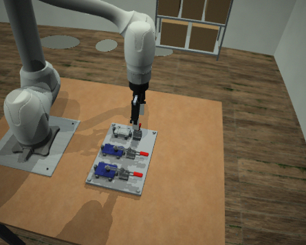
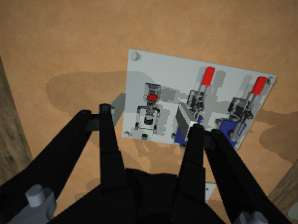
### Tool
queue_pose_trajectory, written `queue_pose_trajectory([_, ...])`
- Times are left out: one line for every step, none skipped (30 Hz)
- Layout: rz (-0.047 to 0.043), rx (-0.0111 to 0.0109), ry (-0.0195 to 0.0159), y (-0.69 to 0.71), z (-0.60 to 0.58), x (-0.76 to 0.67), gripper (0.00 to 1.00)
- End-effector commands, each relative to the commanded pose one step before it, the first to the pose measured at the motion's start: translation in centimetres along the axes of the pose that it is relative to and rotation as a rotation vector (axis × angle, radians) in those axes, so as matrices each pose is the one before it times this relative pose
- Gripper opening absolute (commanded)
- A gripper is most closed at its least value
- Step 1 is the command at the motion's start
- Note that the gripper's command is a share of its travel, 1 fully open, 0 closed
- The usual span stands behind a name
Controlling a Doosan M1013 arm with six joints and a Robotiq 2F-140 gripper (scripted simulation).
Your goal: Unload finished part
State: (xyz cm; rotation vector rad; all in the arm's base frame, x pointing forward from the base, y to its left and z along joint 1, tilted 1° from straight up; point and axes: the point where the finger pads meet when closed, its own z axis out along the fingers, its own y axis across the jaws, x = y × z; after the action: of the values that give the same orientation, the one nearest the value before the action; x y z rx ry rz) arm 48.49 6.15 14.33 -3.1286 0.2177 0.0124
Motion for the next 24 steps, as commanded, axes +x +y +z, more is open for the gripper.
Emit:
queue_pose_trajectory([-0.00002,0.00019,0.00002,-0.001,0.253,-0.002,0.58])
queue_pose_trajectory([0.0,0.0,0.0,0.0,0.084,0.0,0.58])
queue_pose_trajectory([0.0,0.0,0.0,0.0,0.076,0.0,0.58])
queue_pose_trajectory([0.0,0.0,0.0,0.0,0.0,0.0,0.58])
queue_pose_trajectory([0.0,0.0,0.0,0.0,0.0,0.0,0.58])
queue_pose_trajectory([0.0,0.0,0.0,0.0,0.067,0.0,0.58])
queue_pose_trajectory([0.0,0.0,0.0,0.0,0.057,0.0,0.58])
queue_pose_trajectory([0.0,0.0,0.0,0.0,0.046,0.0,0.58])
queue_pose_trajectory([0.0,0.0,0.0,0.0,0.034,0.0,0.58])
queue_pose_trajectory([0.0,0.0,0.0,0.0,0.023,0.0,0.58])
queue_pose_trajectory([0.0,0.0,0.0,0.0,0.013,0.0,0.58])
queue_pose_trajectory([0.0,0.0,0.0,0.0,0.005,0.0,0.58])
queue_pose_trajectory([0.0,0.0,0.0,0.0,0.001,0.0,0.58])
queue_pose_trajectory([0.0,0.0,0.0,0.0,0.0,-0.001,0.58])
queue_pose_trajectory([0.0,0.0,0.0,0.0,0.0,-0.006,0.58])
queue_pose_trajectory([0.0,0.0,0.0,0.0,0.0,-0.015,0.58])
queue_pose_trajectory([0.0,0.0,0.0,0.0,0.0,-0.028,0.58])
queue_pose_trajectory([0.0,0.0,0.0,0.0,0.0,-0.043,0.58])
queue_pose_trajectory([0.0,0.0,0.0,0.0,0.0,-0.062,0.58])
queue_pose_trajectory([0.0,0.0,0.0,0.0,0.0,-0.082,0.58])
queue_pose_trajectory([0.0,0.0,0.0,0.0,0.0,0.0,0.58])
queue_pose_trajectory([0.0,0.0,0.0,0.0,0.0,0.0,0.58])
queue_pose_trajectory([0.0,0.0,0.0,0.0,0.0,-0.103,0.58])
queue_pose_trajectory([0.0,0.0,0.0,0.0,0.001,-0.125,0.58])
